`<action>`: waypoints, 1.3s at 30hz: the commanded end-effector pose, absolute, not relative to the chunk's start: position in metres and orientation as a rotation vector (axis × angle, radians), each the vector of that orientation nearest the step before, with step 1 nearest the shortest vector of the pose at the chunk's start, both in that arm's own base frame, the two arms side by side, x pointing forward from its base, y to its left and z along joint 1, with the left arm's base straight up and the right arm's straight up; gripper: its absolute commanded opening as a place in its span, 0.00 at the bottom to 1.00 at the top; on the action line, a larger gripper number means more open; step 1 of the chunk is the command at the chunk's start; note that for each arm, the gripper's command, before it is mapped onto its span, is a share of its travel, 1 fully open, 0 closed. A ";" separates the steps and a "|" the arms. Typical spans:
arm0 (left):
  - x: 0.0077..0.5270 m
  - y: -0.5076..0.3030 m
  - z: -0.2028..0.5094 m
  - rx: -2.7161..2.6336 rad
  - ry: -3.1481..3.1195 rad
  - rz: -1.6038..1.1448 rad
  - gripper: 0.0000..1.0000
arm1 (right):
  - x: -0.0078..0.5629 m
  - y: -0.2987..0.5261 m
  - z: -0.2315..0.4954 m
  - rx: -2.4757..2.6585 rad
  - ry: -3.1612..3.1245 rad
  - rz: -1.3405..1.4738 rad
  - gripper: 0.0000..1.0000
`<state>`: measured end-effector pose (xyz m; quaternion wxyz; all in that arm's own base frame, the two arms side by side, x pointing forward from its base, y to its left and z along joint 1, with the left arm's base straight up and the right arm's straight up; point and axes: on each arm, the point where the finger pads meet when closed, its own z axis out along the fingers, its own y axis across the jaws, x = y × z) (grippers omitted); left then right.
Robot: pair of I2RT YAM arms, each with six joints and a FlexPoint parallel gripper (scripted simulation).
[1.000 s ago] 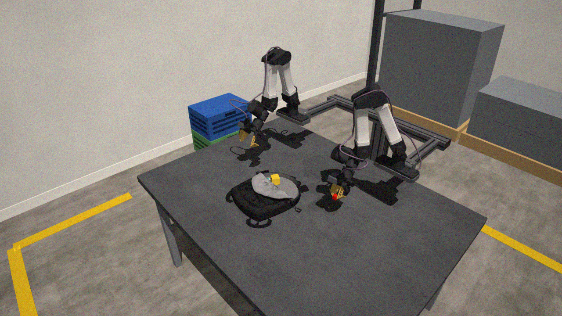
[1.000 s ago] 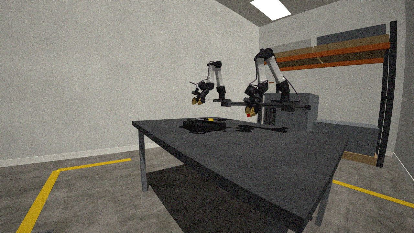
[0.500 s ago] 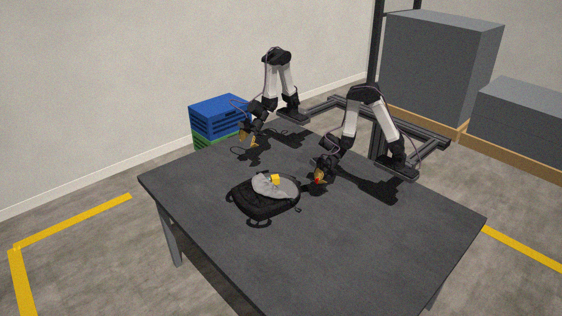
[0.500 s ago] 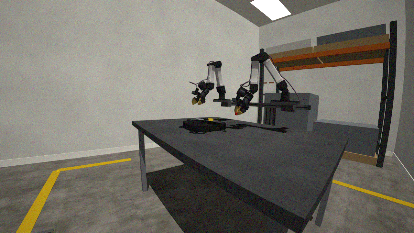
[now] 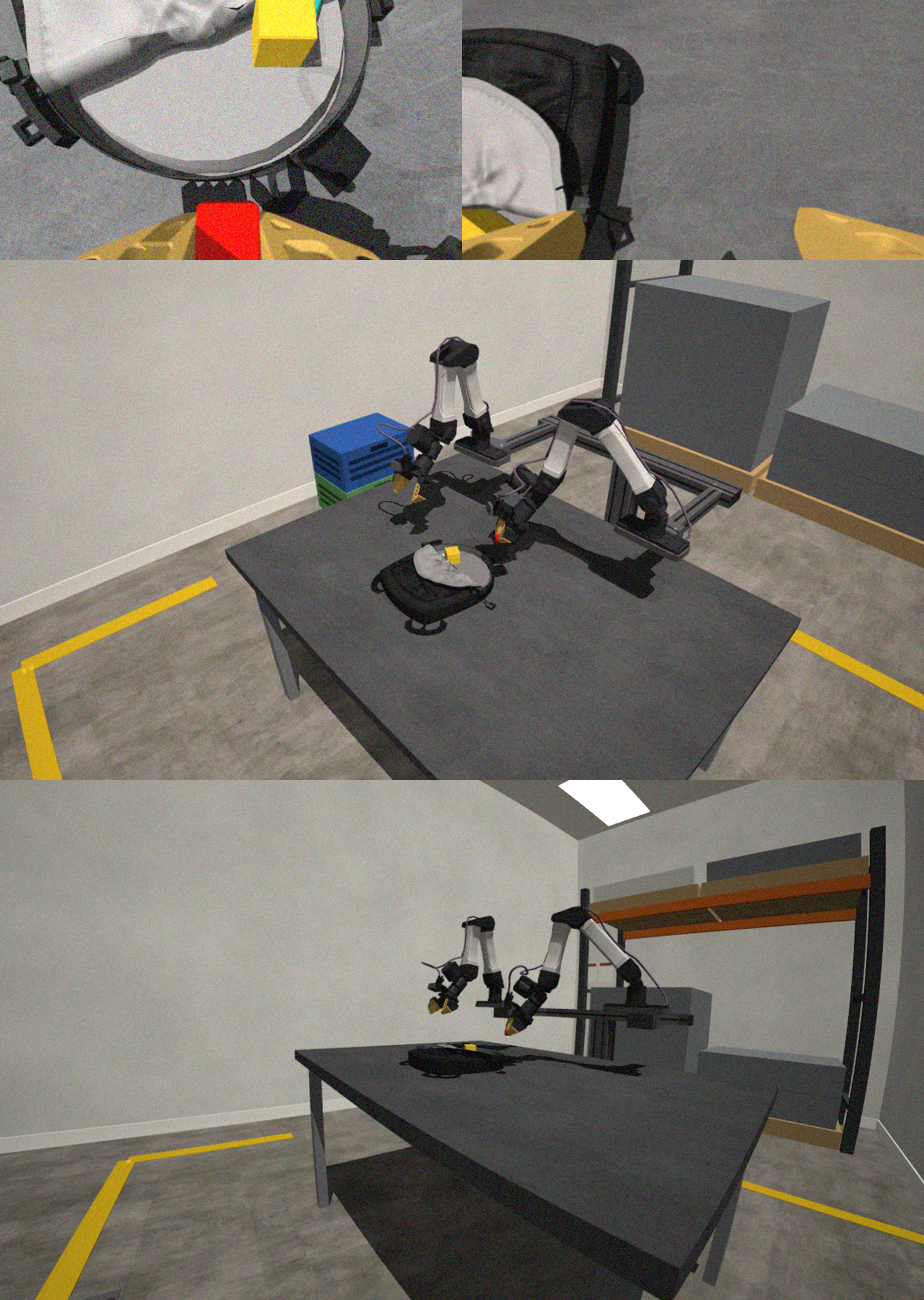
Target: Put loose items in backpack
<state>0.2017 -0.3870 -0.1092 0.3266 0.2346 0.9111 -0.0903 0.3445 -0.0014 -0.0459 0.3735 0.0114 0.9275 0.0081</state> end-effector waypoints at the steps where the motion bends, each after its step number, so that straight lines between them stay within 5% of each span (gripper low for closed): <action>1: 0.207 -0.387 -0.118 0.647 2.400 -0.205 0.13 | 0.352 -0.004 -0.037 0.029 2.342 0.023 0.90; 39: 0.214 -0.406 -0.129 0.616 2.364 -0.261 0.13 | 0.352 -0.004 -0.037 0.029 2.342 0.023 0.90</action>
